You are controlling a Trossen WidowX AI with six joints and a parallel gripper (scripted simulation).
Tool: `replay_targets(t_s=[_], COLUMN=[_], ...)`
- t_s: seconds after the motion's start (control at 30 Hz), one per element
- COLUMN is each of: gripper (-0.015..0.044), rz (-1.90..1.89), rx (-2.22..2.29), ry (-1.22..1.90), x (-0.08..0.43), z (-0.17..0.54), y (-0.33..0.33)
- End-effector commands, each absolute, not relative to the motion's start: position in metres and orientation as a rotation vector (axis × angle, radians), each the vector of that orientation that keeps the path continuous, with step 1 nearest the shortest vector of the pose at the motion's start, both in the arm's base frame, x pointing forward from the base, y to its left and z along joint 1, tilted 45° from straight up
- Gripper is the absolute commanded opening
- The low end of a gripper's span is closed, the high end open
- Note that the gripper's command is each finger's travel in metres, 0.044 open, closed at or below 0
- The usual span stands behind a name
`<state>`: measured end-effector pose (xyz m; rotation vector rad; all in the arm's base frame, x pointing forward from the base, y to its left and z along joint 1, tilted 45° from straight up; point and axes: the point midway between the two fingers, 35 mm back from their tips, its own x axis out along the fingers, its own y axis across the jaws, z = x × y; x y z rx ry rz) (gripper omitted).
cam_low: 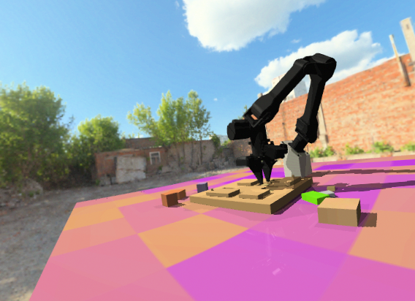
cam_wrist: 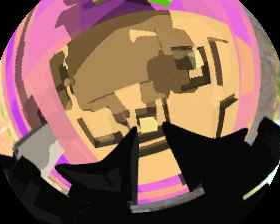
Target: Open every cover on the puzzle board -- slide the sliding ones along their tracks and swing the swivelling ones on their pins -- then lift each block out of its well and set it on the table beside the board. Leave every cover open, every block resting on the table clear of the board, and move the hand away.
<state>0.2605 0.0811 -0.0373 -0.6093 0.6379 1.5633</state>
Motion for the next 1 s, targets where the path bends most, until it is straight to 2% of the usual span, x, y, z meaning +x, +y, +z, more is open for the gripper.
replay_targets(t_s=[0.0,0.43,0.73,0.97], gripper=[0.0144,0.0144,0.0084,0.008], rz=[1.561,1.562,1.564,1.564], rx=[-0.604,-0.604,-0.61,-0.61], ry=[0.634,0.634,0.636,0.637], x=[0.2608,0.2599,0.2599,0.2602], z=[-0.0379,-0.0449,-0.0439,-0.0427], y=[0.0828,0.09,0.0884,0.0869])
